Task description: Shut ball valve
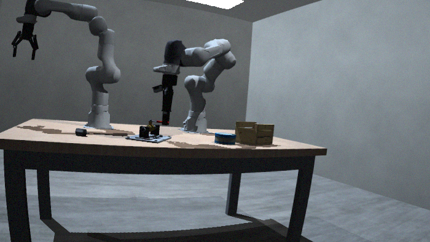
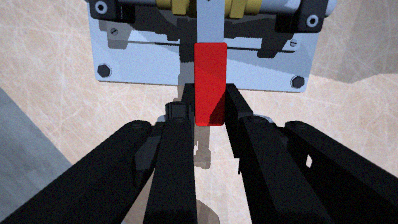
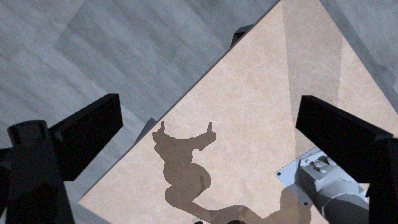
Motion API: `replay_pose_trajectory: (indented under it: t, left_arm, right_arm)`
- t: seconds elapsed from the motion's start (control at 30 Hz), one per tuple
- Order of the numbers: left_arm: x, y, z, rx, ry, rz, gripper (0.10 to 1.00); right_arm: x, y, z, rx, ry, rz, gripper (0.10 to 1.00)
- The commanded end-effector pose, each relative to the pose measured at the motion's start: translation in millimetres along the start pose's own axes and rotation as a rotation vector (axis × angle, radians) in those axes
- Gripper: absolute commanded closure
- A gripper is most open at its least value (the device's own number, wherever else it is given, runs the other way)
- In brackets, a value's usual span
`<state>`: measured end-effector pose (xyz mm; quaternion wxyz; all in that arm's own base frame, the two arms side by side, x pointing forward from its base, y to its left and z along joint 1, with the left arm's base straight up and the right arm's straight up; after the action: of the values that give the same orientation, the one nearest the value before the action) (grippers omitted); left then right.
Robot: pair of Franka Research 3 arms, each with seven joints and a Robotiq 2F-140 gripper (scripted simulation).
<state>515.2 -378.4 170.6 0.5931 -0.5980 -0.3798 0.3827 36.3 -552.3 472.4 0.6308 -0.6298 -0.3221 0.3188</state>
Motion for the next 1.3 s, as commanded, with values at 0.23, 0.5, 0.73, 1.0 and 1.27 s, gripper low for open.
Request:
replay_pose_trajectory:
  t: [0.23, 0.5, 0.73, 1.0, 1.27]
  left_arm:
    - [-0.8, 1.6, -3.0, 0.004, 0.123, -0.007, 0.999]
    - [-1.0, 1.6, -4.9, 0.004, 0.147, -0.007, 0.638]
    - [-1.0, 1.6, -4.9, 0.004, 0.147, -0.007, 0.638]
    - [-1.0, 1.6, -4.9, 0.004, 0.147, -0.007, 0.638]
    - [-1.0, 1.6, -4.9, 0.004, 0.147, -0.007, 0.638]
  right_arm:
    - [0.0, -0.1, 0.0, 0.0, 0.0, 0.0, 0.098]
    - [0.0, -0.1, 0.0, 0.0, 0.0, 0.0, 0.098]
    - [0.0, -0.1, 0.0, 0.0, 0.0, 0.0, 0.098]
    - [0.0, -0.1, 0.0, 0.0, 0.0, 0.0, 0.098]
    - [0.0, -0.1, 0.0, 0.0, 0.0, 0.0, 0.098]
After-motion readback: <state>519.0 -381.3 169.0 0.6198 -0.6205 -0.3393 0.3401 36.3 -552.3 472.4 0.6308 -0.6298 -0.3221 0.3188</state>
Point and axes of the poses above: on each arm, the point where the finger pads meet when closed, its own y axis out along the fingers, its own z axis across the jaws, x = y × z, the point moved 6 cm from there along -y, back along the fingers, and after that the axes turned 6 degrees about -y, right-handed, at the moved point
